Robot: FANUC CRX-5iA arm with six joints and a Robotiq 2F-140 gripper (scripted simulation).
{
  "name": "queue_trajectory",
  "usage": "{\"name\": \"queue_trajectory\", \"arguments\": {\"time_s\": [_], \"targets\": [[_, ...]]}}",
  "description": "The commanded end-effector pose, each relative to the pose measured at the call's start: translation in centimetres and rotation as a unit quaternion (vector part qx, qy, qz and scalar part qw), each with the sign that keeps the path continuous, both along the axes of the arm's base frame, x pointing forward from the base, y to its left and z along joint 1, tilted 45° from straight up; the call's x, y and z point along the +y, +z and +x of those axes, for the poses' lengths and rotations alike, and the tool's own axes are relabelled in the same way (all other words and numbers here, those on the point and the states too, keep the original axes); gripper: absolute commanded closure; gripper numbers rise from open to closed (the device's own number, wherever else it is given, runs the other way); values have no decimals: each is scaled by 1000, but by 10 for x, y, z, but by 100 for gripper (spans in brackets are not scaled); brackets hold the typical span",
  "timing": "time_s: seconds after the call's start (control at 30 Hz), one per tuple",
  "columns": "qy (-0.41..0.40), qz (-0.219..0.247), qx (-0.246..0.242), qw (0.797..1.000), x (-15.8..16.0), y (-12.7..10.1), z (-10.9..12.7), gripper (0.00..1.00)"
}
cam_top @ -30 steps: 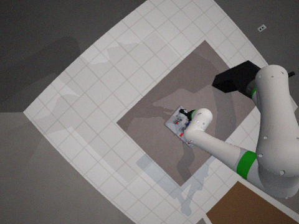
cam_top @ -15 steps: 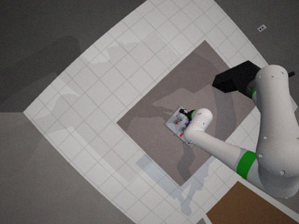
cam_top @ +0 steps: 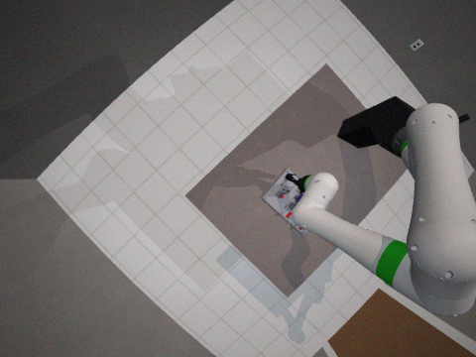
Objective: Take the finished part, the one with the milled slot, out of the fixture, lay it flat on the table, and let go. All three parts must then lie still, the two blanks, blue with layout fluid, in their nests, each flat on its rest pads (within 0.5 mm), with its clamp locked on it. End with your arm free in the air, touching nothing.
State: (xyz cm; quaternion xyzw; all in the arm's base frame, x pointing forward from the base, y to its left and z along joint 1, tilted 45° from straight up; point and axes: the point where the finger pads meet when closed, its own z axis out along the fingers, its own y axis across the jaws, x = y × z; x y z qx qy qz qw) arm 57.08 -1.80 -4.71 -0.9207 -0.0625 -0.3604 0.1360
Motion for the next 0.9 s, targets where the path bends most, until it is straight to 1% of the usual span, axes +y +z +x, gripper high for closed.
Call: {"name": "queue_trajectory", "arguments": {"time_s": [0.0,0.87], "targets": [[0,0,0,1000,0,-1,1,42],[0,0,0,1000,7,-17,15,42]]}}
